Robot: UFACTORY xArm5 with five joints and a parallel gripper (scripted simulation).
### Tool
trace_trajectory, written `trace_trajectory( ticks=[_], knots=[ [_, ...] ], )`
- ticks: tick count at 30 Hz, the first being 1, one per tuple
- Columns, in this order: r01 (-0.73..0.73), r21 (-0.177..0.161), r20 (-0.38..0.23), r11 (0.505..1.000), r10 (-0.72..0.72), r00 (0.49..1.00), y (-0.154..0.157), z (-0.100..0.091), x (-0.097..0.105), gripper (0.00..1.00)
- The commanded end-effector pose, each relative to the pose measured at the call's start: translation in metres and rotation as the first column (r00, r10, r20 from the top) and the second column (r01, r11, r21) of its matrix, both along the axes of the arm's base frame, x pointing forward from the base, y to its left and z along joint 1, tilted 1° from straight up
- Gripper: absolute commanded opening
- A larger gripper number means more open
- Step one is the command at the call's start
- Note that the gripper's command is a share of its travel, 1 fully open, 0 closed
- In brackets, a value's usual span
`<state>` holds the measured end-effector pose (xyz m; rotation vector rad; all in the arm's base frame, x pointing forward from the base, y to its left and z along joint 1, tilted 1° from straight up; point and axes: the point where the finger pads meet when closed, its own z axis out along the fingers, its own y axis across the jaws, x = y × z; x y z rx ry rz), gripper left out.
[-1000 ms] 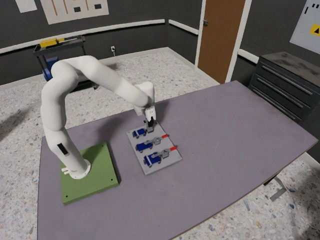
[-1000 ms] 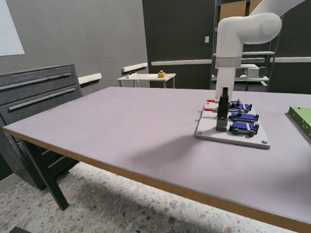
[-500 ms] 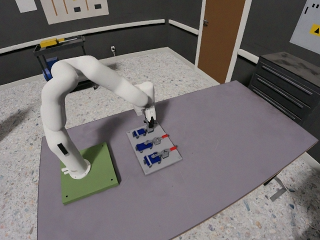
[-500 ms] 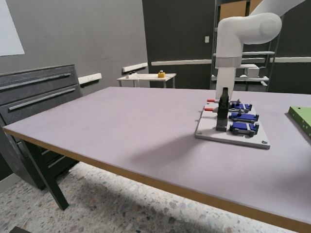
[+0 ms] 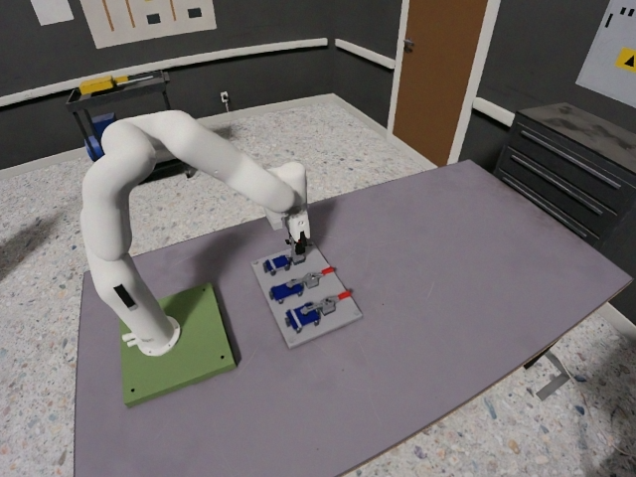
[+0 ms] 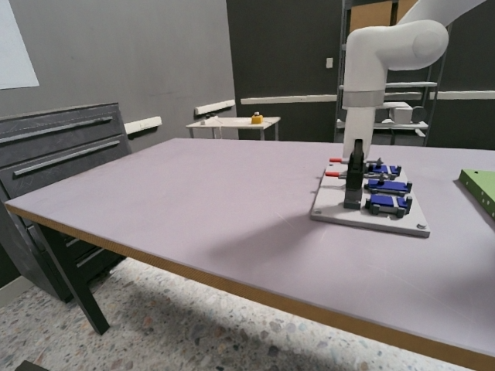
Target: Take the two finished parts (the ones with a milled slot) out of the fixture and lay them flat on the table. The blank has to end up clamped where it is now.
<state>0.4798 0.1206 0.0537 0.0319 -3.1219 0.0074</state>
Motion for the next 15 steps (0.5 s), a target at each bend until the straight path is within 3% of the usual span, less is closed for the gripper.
trace_trajectory(
  ticks=[1, 15],
  knots=[
    [0.000, 0.001, 0.004, 1.000, 0.000, 1.000, 0.0004, 0.0017, 0.0015, 0.48],
    [0.000, 0.001, 0.004, 1.000, 0.000, 1.000, 0.0004, 0.0060, 0.0014, 0.48]
  ],
)
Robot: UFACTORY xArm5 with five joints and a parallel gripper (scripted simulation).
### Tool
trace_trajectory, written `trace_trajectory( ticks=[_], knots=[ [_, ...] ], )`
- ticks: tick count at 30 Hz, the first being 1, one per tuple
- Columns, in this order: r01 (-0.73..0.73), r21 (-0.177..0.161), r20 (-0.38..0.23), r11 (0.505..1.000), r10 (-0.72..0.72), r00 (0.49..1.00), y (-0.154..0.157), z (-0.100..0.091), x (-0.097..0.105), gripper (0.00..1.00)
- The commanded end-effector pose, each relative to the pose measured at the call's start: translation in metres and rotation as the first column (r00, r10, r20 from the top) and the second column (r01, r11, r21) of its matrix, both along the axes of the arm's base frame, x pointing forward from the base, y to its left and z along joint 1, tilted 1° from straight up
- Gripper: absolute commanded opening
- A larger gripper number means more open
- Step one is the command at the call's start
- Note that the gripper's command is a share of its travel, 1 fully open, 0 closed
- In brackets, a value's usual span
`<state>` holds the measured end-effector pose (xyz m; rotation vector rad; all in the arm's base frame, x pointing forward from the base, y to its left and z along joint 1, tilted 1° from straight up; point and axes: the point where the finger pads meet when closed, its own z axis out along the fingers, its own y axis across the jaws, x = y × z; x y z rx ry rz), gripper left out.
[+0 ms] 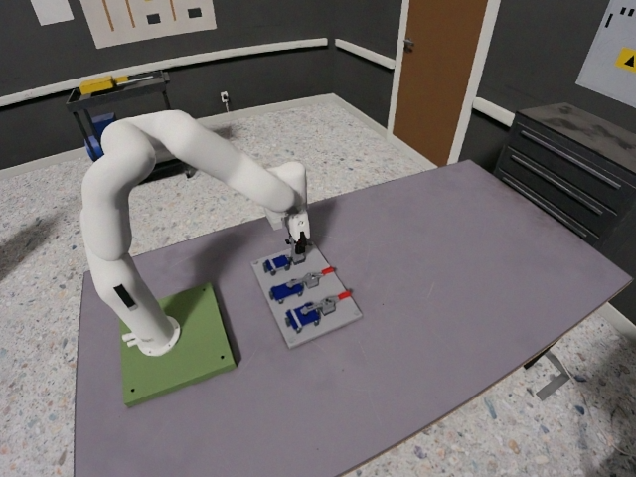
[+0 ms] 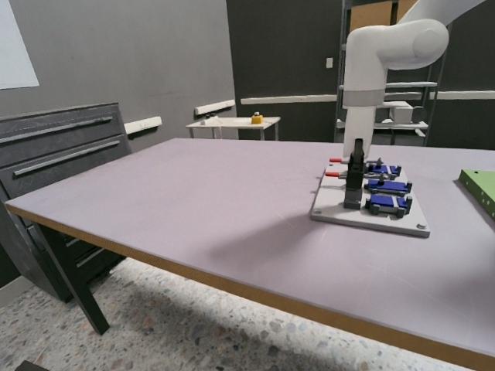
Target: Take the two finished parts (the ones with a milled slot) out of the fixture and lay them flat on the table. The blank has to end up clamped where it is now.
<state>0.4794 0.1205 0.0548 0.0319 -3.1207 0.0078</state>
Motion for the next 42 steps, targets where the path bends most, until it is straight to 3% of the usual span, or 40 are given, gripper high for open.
trace_trajectory(
  ticks=[1, 19, 37, 38, 42],
  knots=[
    [0.000, 0.001, 0.005, 1.000, 0.000, 1.000, 0.000, 0.007, 0.002, 0.48],
    [0.000, 0.001, 0.005, 1.000, 0.000, 1.000, 0.001, 0.048, 0.002, 0.48],
    [0.000, 0.001, 0.005, 1.000, 0.000, 1.000, 0.001, 0.051, 0.002, 0.48],
    [0.000, 0.001, 0.005, 1.000, 0.000, 1.000, 0.001, 0.051, 0.002, 1.00],
    [0.000, 0.001, 0.005, 1.000, 0.000, 1.000, 0.001, 0.050, 0.002, 1.00]
  ],
)
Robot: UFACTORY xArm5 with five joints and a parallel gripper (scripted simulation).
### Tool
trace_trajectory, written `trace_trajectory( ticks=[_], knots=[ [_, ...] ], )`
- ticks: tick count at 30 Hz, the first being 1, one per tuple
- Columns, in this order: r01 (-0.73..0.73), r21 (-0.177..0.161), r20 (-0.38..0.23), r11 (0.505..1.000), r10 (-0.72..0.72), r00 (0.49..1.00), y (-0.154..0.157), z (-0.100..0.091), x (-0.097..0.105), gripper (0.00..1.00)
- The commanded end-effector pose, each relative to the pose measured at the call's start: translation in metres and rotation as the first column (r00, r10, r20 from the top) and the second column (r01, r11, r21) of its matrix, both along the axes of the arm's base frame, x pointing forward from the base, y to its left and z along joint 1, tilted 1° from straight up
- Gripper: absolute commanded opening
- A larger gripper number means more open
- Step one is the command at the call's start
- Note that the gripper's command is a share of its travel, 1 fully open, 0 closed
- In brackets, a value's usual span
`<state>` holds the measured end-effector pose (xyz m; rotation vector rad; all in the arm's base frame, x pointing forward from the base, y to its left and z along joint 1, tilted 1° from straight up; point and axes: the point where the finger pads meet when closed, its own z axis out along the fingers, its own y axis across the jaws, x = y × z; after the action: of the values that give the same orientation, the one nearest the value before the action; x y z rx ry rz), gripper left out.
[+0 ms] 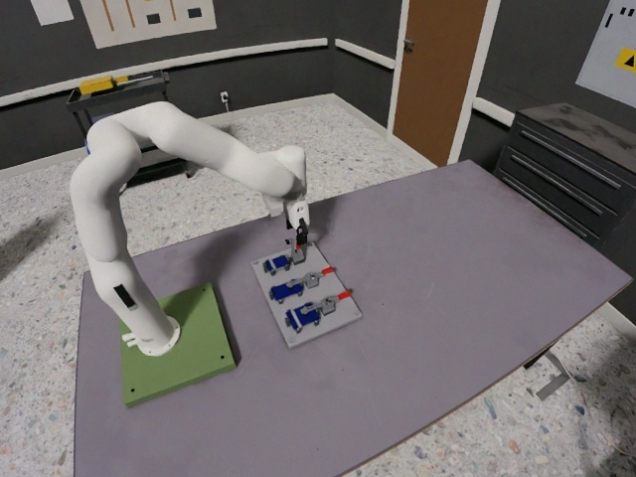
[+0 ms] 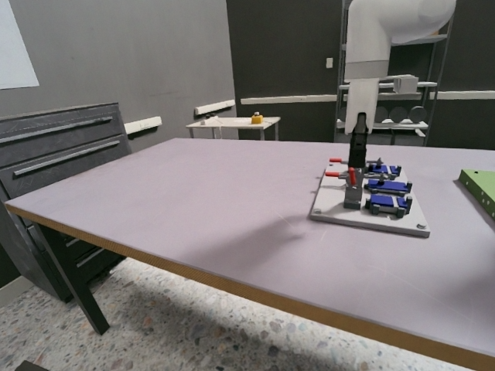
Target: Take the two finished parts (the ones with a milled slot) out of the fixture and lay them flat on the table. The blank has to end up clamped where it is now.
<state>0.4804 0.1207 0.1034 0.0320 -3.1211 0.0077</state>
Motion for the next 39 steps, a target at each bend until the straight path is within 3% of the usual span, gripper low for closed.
trace_trajectory(
  ticks=[1, 32, 39],
  knots=[
    [0.000, 0.001, 0.005, 1.000, 0.000, 1.000, 0.000, 0.001, 0.001, 1.00],
    [0.000, 0.001, 0.005, 1.000, 0.000, 1.000, 0.000, -0.012, -0.001, 1.00],
    [0.000, 0.001, 0.005, 1.000, 0.000, 1.000, 0.000, -0.012, -0.012, 1.00]
  ],
)
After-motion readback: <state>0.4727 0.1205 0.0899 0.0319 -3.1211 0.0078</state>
